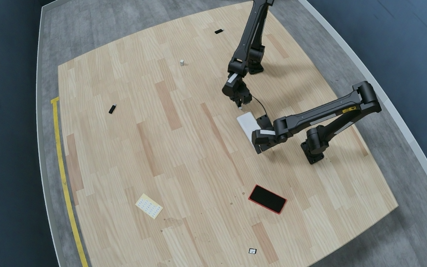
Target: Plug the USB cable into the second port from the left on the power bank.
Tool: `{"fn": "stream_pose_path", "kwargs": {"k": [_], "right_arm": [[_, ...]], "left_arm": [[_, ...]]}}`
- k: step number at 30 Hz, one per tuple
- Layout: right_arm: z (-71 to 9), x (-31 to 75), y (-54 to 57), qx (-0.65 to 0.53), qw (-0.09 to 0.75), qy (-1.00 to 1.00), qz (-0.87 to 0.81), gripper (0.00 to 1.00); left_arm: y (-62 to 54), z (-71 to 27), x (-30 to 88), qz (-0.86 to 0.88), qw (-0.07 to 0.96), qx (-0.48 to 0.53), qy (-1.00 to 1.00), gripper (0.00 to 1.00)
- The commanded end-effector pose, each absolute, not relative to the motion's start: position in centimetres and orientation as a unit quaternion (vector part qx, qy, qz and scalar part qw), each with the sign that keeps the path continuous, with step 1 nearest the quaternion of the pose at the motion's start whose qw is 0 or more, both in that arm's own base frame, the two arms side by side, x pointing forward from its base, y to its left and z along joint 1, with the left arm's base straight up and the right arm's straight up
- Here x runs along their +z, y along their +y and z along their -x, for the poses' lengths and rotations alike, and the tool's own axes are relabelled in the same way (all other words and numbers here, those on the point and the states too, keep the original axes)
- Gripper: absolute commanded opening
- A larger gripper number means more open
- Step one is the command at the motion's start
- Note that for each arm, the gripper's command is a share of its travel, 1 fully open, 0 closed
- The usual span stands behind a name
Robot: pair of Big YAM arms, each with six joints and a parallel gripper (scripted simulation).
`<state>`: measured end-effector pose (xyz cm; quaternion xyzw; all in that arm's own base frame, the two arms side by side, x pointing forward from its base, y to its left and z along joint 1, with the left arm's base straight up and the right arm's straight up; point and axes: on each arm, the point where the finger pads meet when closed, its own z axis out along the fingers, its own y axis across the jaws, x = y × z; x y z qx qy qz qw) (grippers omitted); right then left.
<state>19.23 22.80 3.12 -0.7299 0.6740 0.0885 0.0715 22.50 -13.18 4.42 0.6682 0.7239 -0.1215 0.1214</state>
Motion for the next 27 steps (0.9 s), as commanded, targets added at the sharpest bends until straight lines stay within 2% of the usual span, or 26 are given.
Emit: {"fn": "stream_pose_path", "kwargs": {"k": [1,27], "right_arm": [[-20.5,3.6,23.4,0.091,0.087,0.657,0.743,0.08],[-21.3,4.3,24.1,0.088,0.096,0.656,0.743,0.08]], "left_arm": [[-13.6,-23.4,5.4,-0.675,0.132,-0.116,0.717,0.98],[-14.7,-22.9,1.9,-0.674,0.124,-0.119,0.719,0.98]]}}
